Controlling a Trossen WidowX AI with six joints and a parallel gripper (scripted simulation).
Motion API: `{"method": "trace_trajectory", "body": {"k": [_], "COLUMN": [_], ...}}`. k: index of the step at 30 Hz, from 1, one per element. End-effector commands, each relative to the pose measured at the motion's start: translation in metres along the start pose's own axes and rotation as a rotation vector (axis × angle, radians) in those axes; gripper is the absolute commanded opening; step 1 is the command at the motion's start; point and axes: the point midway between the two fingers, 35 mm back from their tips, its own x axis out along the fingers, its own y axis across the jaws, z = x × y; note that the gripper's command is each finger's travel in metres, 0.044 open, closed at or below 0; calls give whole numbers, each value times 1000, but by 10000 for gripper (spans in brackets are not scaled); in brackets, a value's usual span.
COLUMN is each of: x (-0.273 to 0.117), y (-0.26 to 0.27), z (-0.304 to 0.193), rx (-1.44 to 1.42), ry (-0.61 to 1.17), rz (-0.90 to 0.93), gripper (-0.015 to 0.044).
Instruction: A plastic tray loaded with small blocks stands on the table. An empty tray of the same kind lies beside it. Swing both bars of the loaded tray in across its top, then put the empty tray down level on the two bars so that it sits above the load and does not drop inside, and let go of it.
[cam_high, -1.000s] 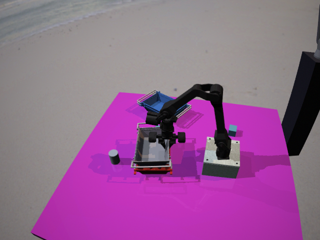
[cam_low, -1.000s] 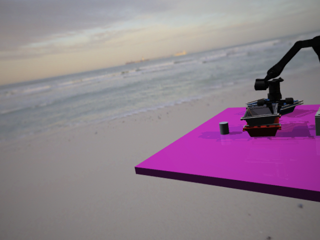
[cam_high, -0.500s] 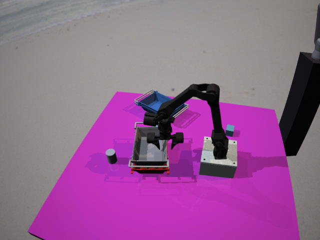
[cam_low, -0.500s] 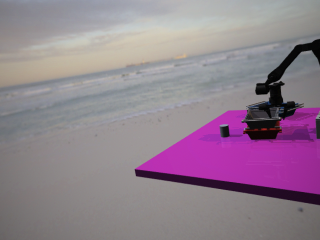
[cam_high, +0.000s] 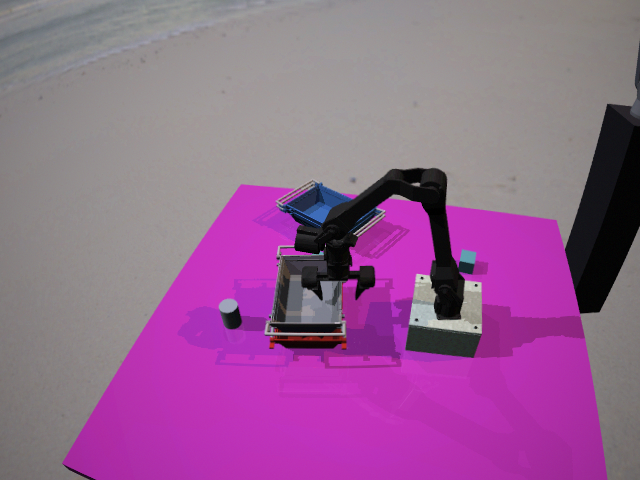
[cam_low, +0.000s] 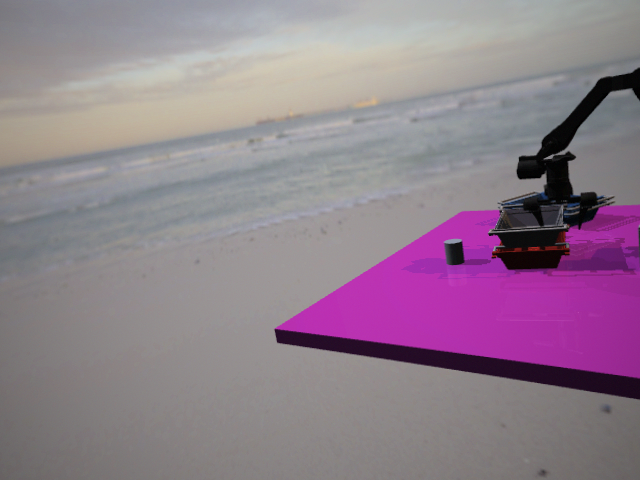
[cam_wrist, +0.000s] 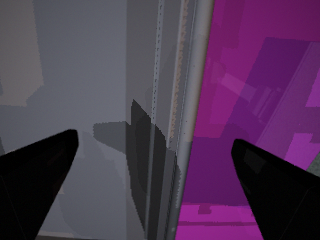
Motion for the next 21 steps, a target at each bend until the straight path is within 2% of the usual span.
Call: {"method": "trace_trajectory", "body": {"k": [1,16,21], "x": [-6,-105,-107], "y": [1,2,-3], "z": [0,0,0], "rx": [0,-1,-2], "ry": [0,-3,-3], "rz": [1,-1,2], "gripper": [440,440,440]}}
